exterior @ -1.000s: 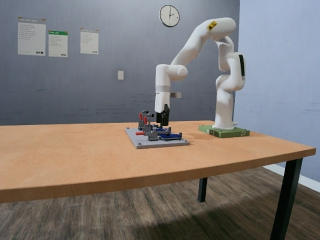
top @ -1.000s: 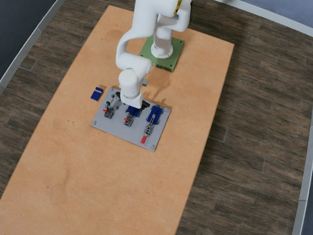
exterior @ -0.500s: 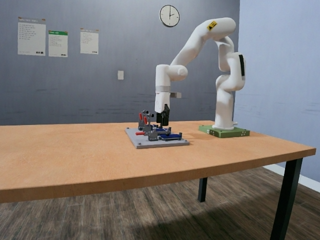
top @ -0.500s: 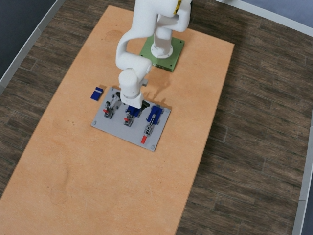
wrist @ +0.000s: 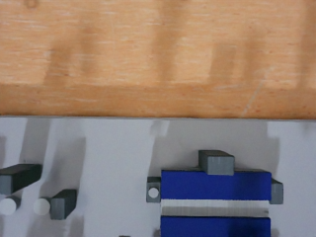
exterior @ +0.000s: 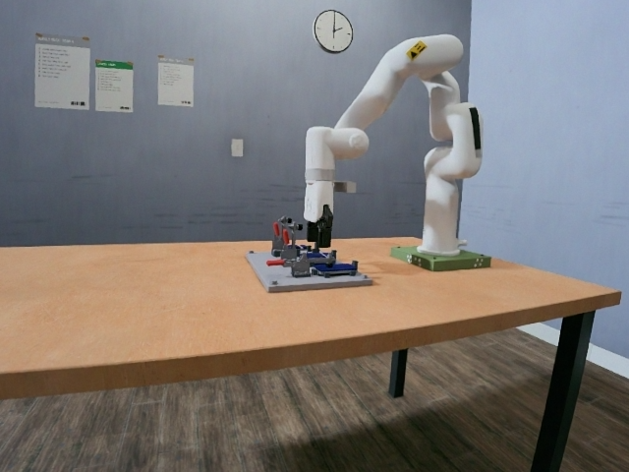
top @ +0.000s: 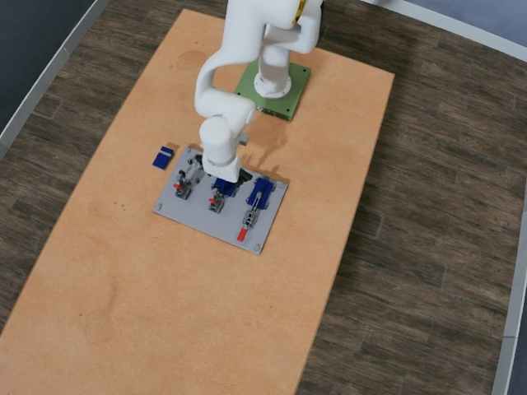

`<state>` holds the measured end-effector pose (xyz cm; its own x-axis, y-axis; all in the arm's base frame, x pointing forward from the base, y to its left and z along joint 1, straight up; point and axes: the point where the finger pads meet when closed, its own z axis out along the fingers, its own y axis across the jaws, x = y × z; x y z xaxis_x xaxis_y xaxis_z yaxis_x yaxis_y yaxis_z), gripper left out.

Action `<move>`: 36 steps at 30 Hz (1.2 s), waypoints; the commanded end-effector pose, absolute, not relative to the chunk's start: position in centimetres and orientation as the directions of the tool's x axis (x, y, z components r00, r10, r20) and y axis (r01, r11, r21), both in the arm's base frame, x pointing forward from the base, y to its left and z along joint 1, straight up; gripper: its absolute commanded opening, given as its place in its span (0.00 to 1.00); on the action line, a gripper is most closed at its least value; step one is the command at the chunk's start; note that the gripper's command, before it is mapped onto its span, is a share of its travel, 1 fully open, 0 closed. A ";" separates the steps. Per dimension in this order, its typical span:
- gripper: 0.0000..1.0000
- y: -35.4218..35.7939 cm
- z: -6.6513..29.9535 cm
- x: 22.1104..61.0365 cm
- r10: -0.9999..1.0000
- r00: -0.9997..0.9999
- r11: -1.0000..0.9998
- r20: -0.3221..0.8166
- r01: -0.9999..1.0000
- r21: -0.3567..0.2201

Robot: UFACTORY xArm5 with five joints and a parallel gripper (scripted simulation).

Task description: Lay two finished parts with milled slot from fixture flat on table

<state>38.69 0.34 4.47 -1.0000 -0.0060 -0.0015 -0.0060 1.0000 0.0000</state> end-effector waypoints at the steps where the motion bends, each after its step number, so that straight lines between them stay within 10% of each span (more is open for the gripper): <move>1: 1.00 0.3 4.6 38.8 -0.006 -1.000 1.000 -0.004 -0.006 0.000; 36: 1.00 0.3 4.0 38.8 -0.006 -1.000 1.000 -0.005 -0.006 0.000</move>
